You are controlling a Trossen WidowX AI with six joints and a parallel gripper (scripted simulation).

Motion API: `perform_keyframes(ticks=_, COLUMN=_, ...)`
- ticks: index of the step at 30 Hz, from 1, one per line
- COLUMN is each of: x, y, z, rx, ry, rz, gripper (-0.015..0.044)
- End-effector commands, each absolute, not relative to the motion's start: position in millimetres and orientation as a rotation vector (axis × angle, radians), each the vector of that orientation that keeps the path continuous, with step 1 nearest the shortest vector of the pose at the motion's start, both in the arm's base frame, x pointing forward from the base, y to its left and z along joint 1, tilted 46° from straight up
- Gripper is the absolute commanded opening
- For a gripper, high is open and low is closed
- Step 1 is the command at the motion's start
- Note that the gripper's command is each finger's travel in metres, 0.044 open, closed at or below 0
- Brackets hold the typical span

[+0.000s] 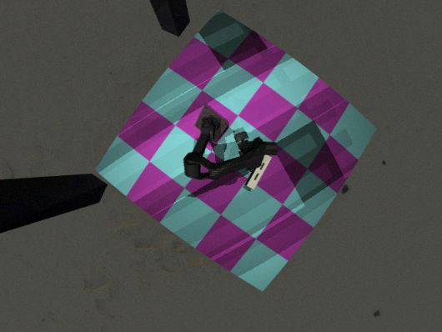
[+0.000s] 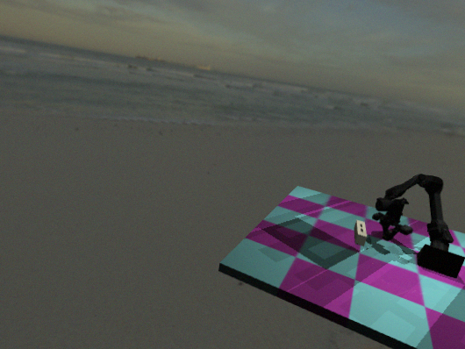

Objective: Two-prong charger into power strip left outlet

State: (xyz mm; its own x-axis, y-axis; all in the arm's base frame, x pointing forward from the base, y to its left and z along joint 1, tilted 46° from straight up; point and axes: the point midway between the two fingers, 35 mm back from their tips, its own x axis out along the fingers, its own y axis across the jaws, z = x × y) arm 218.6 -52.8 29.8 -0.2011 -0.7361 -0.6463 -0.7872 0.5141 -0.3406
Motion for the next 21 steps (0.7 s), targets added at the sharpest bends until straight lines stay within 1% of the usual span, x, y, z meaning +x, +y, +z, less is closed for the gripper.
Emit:
perform_keyframes(ticks=1, x=219.7, y=-51.6, z=32.7, rx=-1.214, ry=1.950, rz=0.049, gripper=0.0000)
perform_keyframes(ticks=21, x=218.5, y=-71.3, z=21.3, rx=-0.916, ry=1.853, rz=-0.310, gripper=0.0000)
